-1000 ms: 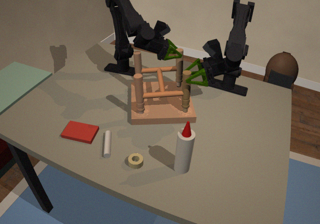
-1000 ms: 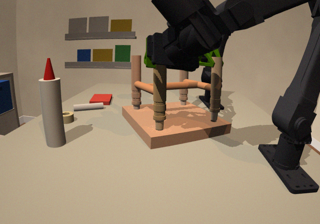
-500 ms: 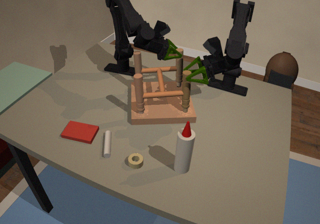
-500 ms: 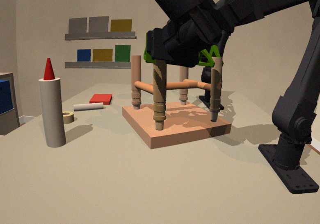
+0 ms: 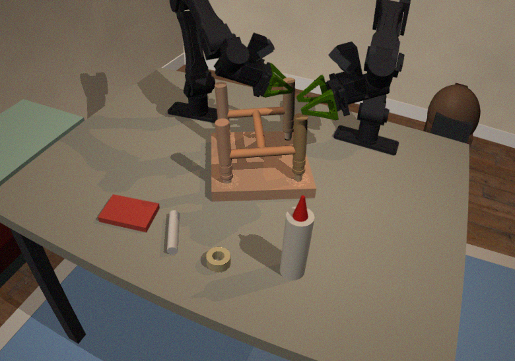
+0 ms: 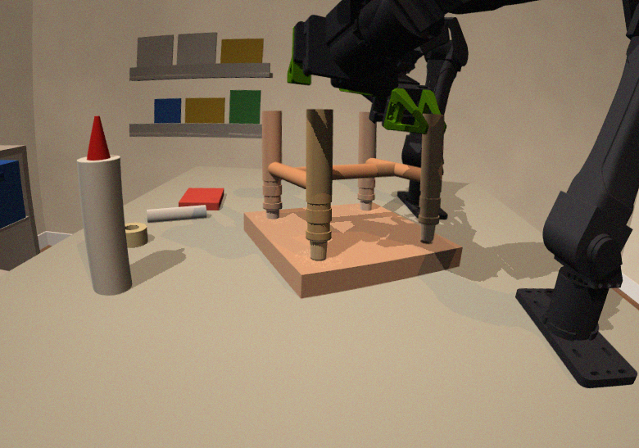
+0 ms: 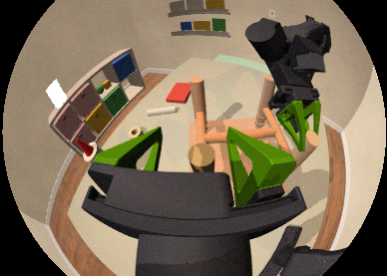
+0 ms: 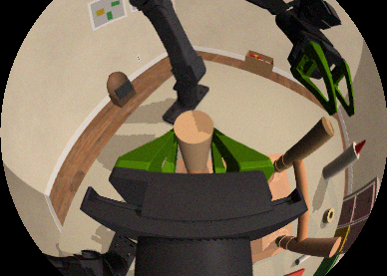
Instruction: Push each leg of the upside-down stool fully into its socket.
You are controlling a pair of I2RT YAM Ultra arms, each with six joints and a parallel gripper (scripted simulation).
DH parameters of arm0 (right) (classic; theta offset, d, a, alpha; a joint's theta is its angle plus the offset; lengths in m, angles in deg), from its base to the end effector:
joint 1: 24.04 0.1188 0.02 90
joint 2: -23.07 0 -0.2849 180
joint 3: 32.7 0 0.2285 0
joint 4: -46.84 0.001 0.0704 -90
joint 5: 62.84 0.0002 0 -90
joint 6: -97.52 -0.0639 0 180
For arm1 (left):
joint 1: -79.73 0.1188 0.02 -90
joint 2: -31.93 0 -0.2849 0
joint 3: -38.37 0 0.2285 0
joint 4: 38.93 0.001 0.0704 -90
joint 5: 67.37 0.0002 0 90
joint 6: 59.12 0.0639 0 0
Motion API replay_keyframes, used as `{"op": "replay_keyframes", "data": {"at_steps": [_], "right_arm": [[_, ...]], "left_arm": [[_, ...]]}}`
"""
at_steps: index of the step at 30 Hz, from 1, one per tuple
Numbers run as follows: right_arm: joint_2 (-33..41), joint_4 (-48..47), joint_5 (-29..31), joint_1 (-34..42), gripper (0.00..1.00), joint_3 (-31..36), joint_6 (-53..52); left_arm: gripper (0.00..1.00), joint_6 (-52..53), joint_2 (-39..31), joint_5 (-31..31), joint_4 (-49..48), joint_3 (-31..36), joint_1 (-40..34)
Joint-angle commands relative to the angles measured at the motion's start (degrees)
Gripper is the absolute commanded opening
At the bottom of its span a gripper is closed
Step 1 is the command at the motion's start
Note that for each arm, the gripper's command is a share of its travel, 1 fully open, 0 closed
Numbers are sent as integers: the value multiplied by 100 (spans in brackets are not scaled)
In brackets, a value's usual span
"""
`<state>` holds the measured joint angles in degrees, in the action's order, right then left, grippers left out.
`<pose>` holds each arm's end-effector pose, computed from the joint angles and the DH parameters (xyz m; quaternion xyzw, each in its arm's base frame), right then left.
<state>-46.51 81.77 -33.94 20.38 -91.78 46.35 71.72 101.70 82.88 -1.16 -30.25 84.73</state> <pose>0.1146 0.1920 0.2719 -0.6734 0.4676 0.4857 0.3033 0.2331 -0.0343 0.3172 0.4460 0.6760 -0.2719 0.5198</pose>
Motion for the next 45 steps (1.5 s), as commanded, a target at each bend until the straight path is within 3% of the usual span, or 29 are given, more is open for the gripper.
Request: {"op": "replay_keyframes", "data": {"at_steps": [1, 4, 8, 9, 28, 45], "right_arm": [[187, -191, -140, -6, 28, -14, 21], [187, -191, -140, -6, 28, -14, 21], [187, -191, -140, -6, 28, -14, 21], [187, -191, -140, -6, 69, -14, 21], [132, -137, -141, -7, 69, -9, 10], [210, 674, -133, -4, 69, -802, -16]], "left_arm": [[69, 66, -30, 61, 257, -143, 16], [69, 70, -119, 55, 233, 188, 9], [69, 83, -85, 61, 243, 36, 22], [69, 83, -83, 61, 250, 34, 22], [69, 84, -83, 62, 253, 34, 23], [69, 84, -83, 62, 253, 34, 23]]}}
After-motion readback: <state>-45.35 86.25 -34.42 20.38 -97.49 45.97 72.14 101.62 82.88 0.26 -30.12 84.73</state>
